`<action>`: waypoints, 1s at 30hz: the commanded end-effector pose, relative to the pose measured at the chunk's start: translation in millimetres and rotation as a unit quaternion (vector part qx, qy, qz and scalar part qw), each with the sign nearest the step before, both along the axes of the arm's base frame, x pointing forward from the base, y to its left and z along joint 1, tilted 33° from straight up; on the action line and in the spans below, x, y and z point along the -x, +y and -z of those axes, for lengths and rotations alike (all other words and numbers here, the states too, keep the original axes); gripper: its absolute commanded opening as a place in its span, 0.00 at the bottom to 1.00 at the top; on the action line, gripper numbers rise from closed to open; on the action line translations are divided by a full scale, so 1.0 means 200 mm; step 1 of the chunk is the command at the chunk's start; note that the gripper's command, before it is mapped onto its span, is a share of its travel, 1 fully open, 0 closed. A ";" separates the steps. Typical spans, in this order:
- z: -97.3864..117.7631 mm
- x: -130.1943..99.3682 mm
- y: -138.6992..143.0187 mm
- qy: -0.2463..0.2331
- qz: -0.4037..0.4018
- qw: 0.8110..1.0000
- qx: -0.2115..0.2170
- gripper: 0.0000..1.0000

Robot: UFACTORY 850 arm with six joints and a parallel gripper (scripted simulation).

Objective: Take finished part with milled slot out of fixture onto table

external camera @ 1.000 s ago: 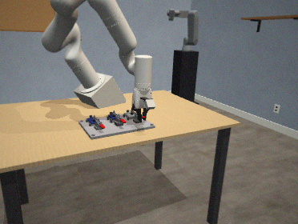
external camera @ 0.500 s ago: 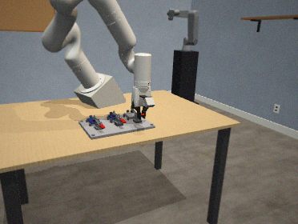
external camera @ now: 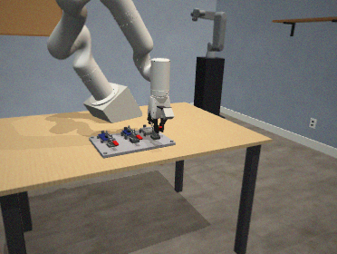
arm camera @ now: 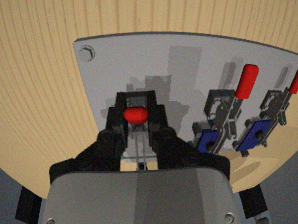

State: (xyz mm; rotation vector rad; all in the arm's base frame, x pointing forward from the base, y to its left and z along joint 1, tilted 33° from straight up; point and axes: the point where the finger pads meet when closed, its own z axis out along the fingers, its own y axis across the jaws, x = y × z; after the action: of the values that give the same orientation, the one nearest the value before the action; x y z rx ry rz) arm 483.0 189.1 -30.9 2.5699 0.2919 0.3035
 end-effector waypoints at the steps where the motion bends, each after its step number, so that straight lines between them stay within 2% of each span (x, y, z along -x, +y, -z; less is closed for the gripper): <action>1: -0.01 0.02 0.00 0.000 0.000 1.000 0.000 0.00; 30: -0.01 0.11 -0.01 0.000 0.000 1.000 0.000 0.00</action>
State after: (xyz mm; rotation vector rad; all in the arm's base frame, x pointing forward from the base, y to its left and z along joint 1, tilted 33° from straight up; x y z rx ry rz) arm 462.1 187.0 -28.4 2.5698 0.2920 0.3030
